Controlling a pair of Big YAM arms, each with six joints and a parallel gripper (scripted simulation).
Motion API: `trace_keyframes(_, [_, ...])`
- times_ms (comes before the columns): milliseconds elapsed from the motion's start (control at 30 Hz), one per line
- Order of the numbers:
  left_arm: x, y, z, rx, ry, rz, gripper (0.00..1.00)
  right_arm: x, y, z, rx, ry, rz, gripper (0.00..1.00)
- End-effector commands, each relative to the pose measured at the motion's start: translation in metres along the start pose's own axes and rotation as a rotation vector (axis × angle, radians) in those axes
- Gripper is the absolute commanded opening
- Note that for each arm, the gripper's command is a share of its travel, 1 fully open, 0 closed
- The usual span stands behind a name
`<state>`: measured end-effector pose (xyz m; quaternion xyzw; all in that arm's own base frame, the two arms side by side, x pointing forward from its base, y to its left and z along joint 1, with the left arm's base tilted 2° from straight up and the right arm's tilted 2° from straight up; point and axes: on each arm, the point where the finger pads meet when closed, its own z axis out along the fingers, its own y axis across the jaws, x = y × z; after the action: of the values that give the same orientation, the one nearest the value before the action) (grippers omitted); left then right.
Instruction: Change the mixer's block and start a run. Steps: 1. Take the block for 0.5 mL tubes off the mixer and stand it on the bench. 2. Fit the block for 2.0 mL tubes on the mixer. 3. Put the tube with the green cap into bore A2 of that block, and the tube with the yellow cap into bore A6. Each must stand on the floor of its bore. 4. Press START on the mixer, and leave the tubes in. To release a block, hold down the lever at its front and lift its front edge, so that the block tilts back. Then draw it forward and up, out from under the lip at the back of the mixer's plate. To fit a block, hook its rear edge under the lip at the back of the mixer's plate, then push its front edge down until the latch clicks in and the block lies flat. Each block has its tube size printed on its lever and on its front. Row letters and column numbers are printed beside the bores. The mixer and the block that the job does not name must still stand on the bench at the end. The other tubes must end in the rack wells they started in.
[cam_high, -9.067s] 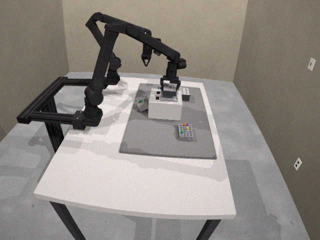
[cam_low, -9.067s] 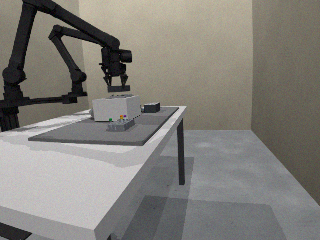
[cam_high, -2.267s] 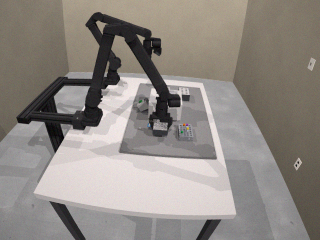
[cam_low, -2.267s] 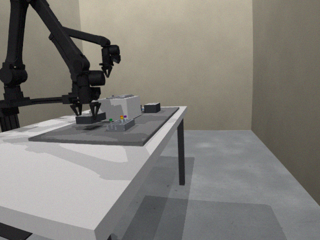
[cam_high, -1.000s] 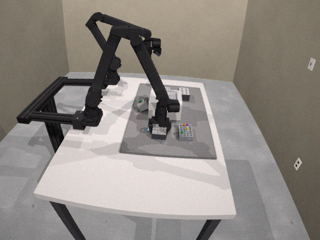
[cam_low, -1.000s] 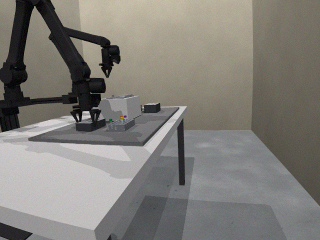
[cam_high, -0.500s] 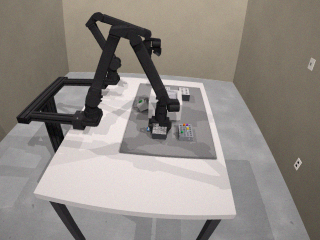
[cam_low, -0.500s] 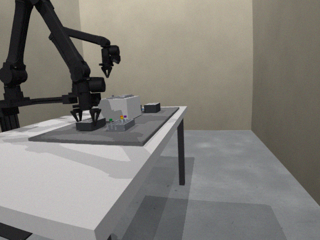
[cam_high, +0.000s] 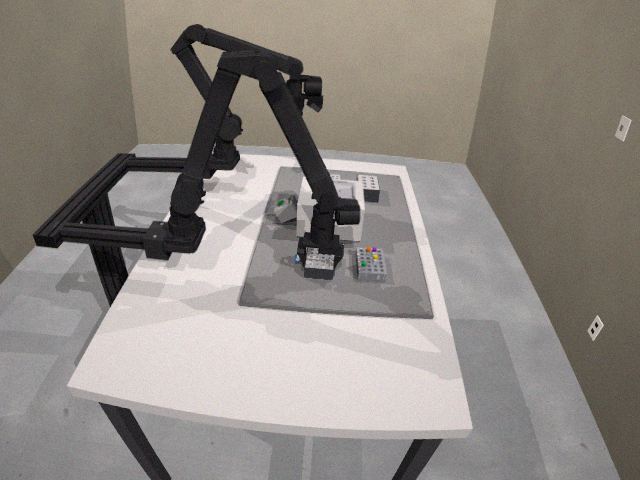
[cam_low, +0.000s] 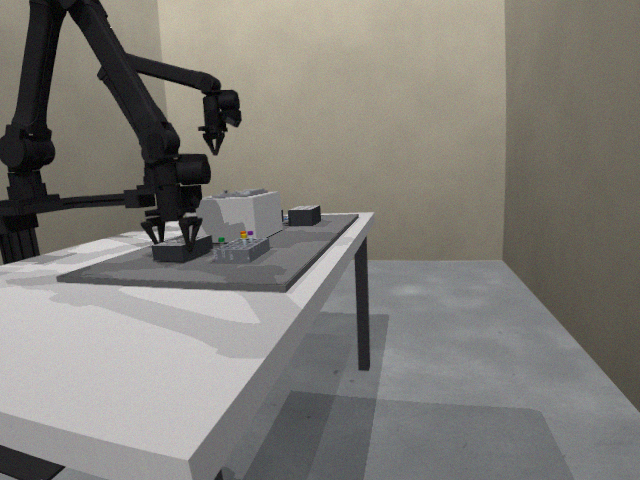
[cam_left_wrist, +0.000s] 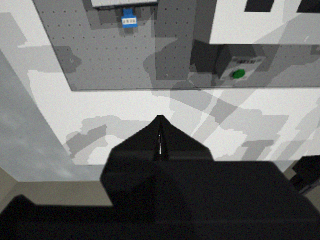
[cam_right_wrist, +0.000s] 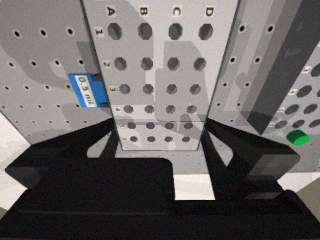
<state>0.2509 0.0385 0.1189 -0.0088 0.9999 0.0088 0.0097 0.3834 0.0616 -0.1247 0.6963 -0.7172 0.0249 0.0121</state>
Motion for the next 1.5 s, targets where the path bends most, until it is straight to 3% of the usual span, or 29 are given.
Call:
trace_keyframes(0, [-0.017, 0.001, -0.018, -0.004, -0.045, 0.007, 0.00, -0.006, -0.031, -0.023, 0.083, -0.023, -0.012, 0.00])
trace_keyframes(700, [0.001, -0.001, 0.000, 0.002, 0.002, 0.008, 0.00, -0.008, -0.021, -0.015, 0.057, -0.016, -0.029, 0.00])
trace_keyframes(1467, [-0.022, 0.002, -0.022, -0.005, -0.059, 0.007, 0.00, -0.010, -0.017, -0.010, 0.049, -0.013, -0.035, 0.00])
